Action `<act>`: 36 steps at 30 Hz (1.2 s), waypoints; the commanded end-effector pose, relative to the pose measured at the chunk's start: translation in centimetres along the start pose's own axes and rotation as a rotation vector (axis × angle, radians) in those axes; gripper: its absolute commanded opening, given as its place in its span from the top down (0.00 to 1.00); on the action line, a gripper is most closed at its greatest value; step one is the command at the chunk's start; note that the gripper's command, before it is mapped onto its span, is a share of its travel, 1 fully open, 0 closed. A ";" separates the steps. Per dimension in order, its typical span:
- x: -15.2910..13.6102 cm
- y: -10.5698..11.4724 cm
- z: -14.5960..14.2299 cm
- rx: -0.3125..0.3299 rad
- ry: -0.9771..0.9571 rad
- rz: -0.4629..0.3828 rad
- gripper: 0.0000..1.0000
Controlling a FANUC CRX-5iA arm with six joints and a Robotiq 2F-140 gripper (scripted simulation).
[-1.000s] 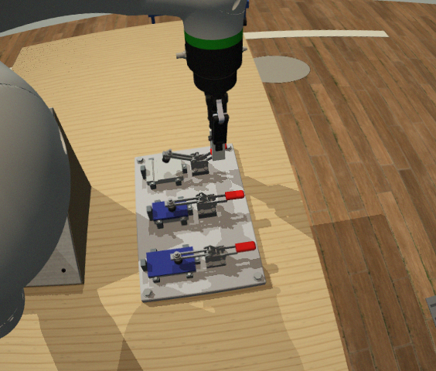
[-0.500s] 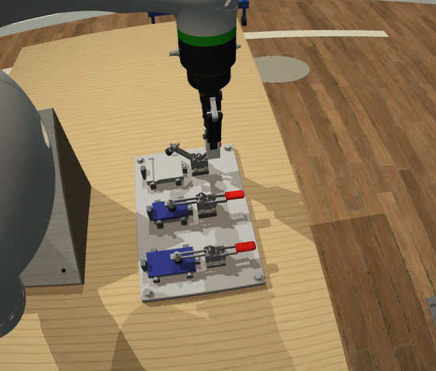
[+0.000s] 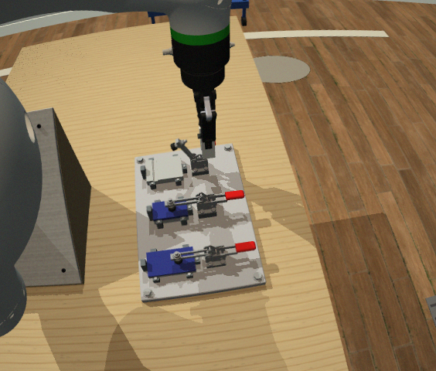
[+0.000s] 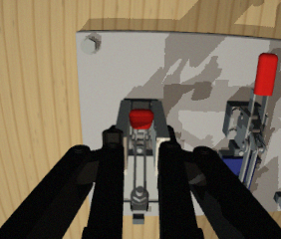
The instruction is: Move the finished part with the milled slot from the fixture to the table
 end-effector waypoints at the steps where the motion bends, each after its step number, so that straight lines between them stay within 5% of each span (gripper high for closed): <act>1: -0.3 0.0 0.0 0.000 0.000 0.000 0.89; 36: -1.3 0.1 0.0 0.000 0.000 0.000 0.89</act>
Point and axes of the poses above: the point where the finger pads meet when closed, its own y axis back along the fingers, its own z axis across the jaws, x = y × z, the point moved 3 cm from there along y, back along the fingers
